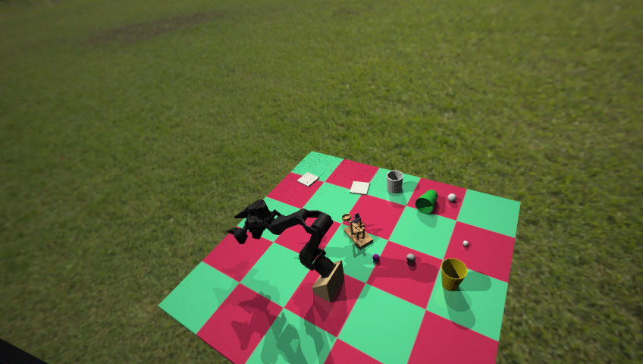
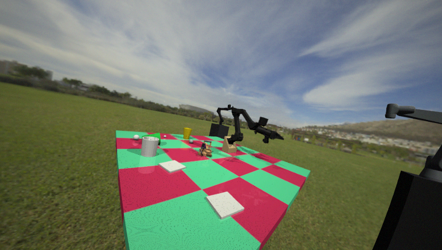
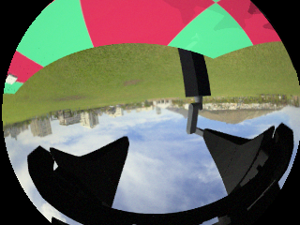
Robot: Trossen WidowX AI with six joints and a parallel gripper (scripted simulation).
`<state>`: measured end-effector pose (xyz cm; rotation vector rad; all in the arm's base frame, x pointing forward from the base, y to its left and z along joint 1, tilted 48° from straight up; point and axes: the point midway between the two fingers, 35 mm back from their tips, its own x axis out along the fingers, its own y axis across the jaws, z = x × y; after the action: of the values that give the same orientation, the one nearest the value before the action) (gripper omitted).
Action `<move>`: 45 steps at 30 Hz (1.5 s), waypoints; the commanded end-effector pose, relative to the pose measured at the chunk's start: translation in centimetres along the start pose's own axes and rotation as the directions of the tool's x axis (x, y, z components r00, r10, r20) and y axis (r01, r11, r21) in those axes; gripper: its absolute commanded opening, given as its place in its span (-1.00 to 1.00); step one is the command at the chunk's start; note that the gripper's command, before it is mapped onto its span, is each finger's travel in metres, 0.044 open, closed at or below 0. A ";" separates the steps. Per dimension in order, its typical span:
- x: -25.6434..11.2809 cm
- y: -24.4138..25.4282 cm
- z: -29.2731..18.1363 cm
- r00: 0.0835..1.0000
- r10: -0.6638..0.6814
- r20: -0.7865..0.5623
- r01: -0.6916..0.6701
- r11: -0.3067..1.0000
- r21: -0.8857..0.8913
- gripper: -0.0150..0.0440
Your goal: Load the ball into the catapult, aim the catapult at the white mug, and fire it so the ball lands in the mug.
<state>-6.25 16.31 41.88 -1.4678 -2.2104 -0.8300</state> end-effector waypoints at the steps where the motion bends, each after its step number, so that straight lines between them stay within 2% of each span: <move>1: 0.0 0.1 0.1 1.000 0.002 0.004 -0.002 1.000 -0.003 0.95; 2: 0.1 0.2 0.4 1.000 0.007 0.018 -0.007 1.000 -0.012 1.00; 11: 1.0 3.8 5.6 0.962 0.112 0.249 -0.071 0.983 -0.169 1.00; 21: -0.3 9.2 11.6 0.830 0.244 0.502 -0.091 0.947 -0.309 1.00; 33: -6.0 16.5 17.8 0.548 0.380 0.745 -0.082 0.911 -0.404 1.00; 45: -16.4 22.5 21.9 0.189 0.377 0.907 -0.103 0.926 -0.364 1.00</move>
<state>19.36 26.37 23.53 -2.9513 -2.4475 -0.0037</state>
